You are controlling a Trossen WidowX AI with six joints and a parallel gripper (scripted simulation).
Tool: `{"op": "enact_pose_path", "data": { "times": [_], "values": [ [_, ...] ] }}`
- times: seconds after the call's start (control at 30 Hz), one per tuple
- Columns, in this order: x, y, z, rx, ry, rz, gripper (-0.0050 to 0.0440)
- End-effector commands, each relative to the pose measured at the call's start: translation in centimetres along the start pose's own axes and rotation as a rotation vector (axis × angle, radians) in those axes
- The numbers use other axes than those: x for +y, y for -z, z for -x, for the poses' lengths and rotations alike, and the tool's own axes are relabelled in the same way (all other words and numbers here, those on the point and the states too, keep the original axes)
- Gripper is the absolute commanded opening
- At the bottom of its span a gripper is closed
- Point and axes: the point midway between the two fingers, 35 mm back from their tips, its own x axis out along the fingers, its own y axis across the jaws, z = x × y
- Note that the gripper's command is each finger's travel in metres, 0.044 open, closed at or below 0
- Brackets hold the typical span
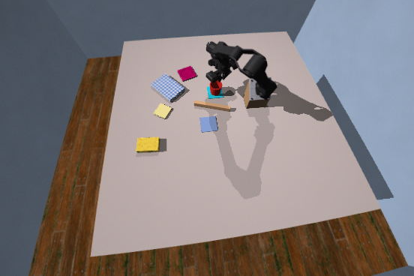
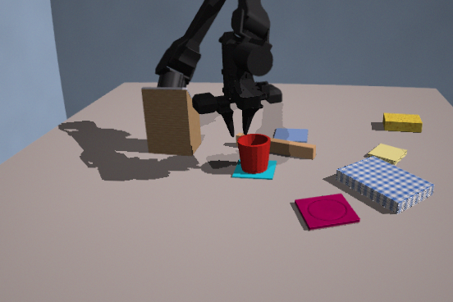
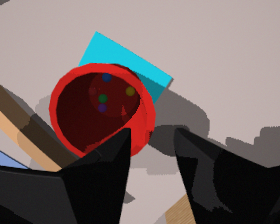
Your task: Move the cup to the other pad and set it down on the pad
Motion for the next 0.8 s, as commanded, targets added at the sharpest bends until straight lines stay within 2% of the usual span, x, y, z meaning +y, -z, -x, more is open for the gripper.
{"op": "enact_pose_path", "data": {
  "times": [0.0, 0.23, 0.3, 0.5, 0.77],
  "values": [
    [0.2, -0.2, 0.9, -0.024, -0.002, 0.018, 0.0128],
    [0.2, -0.2, 0.5, -0.016, -0.003, 0.009, 0.0296],
    [0.2, -0.2, 0.5, -0.016, -0.003, 0.009, 0.0296],
    [0.2, -0.3, 1.6, -0.019, -0.002, 0.011, 0.044],
    [-0.1, 0.2, 5.4, -0.025, -0.001, 0.017, 0.044]
  ]
}}
